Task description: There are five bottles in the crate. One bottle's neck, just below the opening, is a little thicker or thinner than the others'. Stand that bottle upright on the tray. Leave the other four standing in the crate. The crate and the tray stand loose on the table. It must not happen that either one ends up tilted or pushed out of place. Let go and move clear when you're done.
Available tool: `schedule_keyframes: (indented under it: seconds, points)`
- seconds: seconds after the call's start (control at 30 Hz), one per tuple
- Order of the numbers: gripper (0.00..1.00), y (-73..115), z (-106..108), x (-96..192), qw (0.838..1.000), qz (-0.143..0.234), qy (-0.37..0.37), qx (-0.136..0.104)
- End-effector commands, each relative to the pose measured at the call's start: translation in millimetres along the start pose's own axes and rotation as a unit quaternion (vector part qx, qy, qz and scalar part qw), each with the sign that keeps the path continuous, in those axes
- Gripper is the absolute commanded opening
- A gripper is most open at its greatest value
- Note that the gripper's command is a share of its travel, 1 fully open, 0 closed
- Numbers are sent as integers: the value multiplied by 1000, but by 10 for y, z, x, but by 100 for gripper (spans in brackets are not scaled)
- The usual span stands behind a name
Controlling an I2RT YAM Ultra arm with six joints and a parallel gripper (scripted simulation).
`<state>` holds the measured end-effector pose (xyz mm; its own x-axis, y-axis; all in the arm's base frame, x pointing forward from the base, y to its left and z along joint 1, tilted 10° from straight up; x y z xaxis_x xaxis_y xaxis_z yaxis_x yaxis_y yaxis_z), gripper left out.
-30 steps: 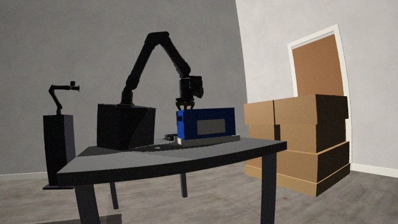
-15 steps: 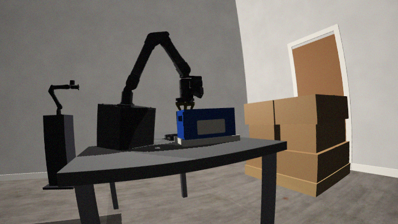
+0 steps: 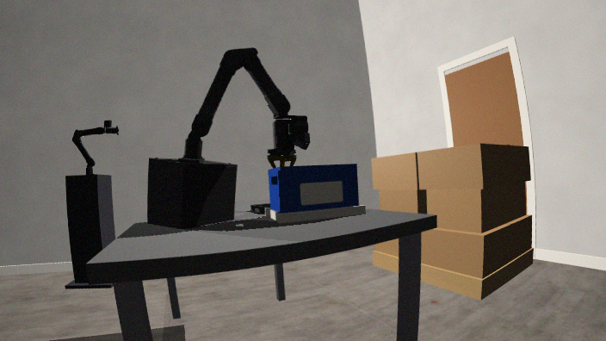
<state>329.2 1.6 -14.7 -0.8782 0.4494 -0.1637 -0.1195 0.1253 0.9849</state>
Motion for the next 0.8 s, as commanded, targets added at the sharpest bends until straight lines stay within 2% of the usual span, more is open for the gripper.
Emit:
schedule_keyframes:
  seconds: [0.0, 0.27, 0.6, 0.77]
  points:
    - [61, 7, -2, 30, 1000, 3, 2, -4]
    - [61, 164, 69, -76, 1000, -12, 0, -14]
    - [61, 351, 69, -68, 1000, -14, 1, -11]
    - [61, 516, 63, -64, 1000, -14, 1, -11]
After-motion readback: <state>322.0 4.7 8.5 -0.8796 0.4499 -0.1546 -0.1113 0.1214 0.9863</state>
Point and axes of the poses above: the point where the finger pads meet when closed, its own y axis back along the fingers, its own z axis across the jaws, x = y × z, the point moved 1 cm from there along y, back along the fingers, and after that the axes turned 14 degrees about y, right-handed, at the moved point
